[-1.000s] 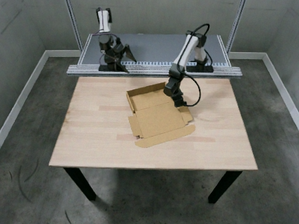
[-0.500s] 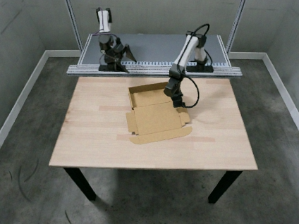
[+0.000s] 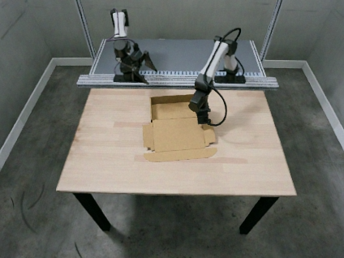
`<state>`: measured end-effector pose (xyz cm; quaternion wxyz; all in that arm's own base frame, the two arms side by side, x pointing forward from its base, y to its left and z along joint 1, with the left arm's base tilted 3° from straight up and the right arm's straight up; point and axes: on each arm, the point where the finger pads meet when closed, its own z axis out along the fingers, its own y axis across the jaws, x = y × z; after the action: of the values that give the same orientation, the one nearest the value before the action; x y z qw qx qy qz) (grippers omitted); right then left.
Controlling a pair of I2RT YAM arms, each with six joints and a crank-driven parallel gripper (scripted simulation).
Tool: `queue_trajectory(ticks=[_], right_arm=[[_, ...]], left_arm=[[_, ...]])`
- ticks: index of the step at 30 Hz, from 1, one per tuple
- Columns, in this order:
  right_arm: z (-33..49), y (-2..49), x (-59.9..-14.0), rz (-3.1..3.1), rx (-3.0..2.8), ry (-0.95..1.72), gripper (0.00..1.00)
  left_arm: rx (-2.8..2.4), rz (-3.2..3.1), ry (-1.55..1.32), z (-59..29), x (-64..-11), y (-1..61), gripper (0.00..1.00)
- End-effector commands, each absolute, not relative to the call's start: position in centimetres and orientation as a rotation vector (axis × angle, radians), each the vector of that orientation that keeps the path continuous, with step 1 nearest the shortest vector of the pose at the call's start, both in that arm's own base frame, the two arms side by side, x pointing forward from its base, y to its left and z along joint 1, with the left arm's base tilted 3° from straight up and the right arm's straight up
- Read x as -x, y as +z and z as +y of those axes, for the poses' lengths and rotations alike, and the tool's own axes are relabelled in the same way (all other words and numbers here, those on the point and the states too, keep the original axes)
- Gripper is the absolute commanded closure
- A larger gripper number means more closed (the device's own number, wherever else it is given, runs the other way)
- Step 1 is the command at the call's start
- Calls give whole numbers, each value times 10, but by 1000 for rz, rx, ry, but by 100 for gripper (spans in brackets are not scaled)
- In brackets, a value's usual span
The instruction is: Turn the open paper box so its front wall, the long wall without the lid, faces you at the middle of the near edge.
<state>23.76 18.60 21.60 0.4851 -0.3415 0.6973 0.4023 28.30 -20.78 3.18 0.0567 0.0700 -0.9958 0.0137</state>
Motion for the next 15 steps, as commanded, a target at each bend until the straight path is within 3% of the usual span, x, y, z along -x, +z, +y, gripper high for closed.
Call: queue_trajectory(ticks=[1, 15], right_arm=[[184, 226, -240, 1659, 833, 951, 0], [184, 226, -240, 1659, 833, 951, 0]], left_arm=[[-156, -3019, 19, -202, -287, 31, 100], [-27, -3023, 5, -192, -290, 26, 100]])
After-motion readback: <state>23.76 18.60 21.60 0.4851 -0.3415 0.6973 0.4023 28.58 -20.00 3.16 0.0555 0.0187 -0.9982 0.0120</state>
